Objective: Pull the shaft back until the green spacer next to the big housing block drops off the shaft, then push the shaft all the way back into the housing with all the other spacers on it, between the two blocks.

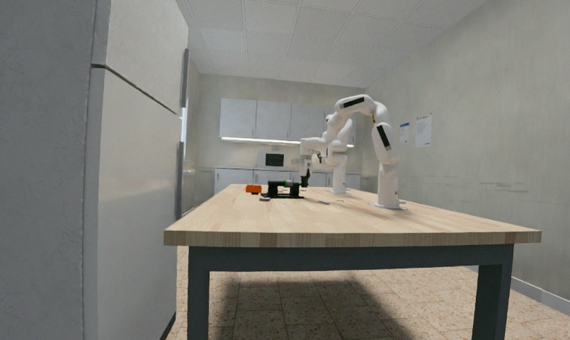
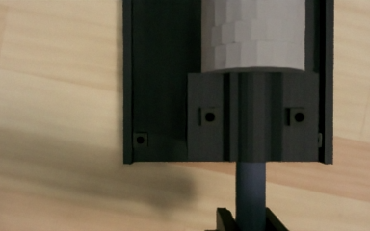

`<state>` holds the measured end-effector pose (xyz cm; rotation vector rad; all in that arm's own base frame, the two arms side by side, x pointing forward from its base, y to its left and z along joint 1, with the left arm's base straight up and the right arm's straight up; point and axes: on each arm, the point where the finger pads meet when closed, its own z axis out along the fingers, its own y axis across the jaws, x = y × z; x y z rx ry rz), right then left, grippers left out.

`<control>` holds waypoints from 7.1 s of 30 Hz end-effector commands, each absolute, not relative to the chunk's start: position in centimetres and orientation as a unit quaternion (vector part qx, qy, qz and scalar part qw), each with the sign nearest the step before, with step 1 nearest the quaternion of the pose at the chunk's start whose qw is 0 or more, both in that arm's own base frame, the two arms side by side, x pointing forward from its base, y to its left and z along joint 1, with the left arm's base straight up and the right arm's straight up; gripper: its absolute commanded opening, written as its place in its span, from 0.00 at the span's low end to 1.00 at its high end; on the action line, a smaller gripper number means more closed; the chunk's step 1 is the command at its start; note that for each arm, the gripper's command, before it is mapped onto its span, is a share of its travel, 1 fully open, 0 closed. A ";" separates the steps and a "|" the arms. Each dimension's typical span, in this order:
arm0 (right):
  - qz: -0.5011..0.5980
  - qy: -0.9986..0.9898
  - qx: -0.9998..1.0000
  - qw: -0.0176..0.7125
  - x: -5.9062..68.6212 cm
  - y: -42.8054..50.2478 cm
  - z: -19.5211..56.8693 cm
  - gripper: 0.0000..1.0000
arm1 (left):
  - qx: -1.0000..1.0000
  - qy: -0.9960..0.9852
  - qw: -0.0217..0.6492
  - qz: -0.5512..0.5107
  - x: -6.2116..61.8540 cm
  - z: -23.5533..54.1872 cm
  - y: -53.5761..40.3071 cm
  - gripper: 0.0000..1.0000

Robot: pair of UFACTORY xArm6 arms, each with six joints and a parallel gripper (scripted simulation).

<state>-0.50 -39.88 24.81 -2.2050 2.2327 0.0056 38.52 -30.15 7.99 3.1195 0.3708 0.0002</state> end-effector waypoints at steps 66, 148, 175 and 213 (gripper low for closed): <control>0.000 0.712 -0.703 0.000 -0.5 -40.0 25.0 1.00 | 0.993 0.118 0.001 0.001 37.6 8.1 -30.5 0.00; 0.000 0.712 -0.703 0.000 -0.5 -40.0 25.0 1.00 | 0.993 0.118 0.001 0.001 36.4 8.1 -30.8 0.00; 0.000 0.712 -0.703 0.000 -0.5 -40.0 25.0 1.00 | 0.993 0.118 0.001 0.001 36.1 8.1 -30.8 0.00; 0.000 0.712 -0.703 0.000 -0.5 -40.0 25.0 1.00 | 0.993 0.118 0.001 0.001 35.5 8.1 -31.0 0.00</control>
